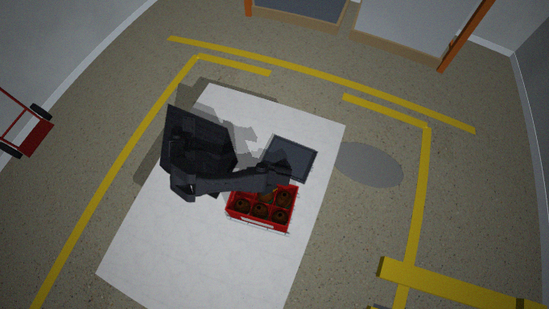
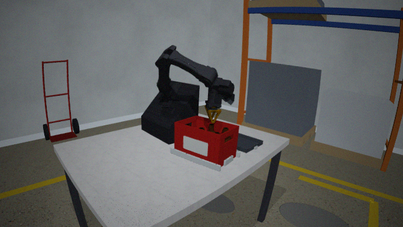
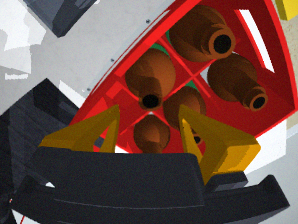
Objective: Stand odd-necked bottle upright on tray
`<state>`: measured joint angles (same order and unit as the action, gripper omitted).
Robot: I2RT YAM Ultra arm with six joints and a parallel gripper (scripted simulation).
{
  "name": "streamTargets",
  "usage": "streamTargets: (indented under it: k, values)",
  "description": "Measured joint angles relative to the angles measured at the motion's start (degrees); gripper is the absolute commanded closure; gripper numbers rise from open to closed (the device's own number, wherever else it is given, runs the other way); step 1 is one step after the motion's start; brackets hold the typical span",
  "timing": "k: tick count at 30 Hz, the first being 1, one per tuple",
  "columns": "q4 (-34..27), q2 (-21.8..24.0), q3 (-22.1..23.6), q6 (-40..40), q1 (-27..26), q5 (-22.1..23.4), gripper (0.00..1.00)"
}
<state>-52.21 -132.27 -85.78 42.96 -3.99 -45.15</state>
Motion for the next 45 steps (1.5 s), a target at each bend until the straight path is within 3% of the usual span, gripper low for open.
streamTargets:
  k: [45]
  values:
    - [7.56,-1.46,3.02,4.57,-3.54,-0.39,0.39]
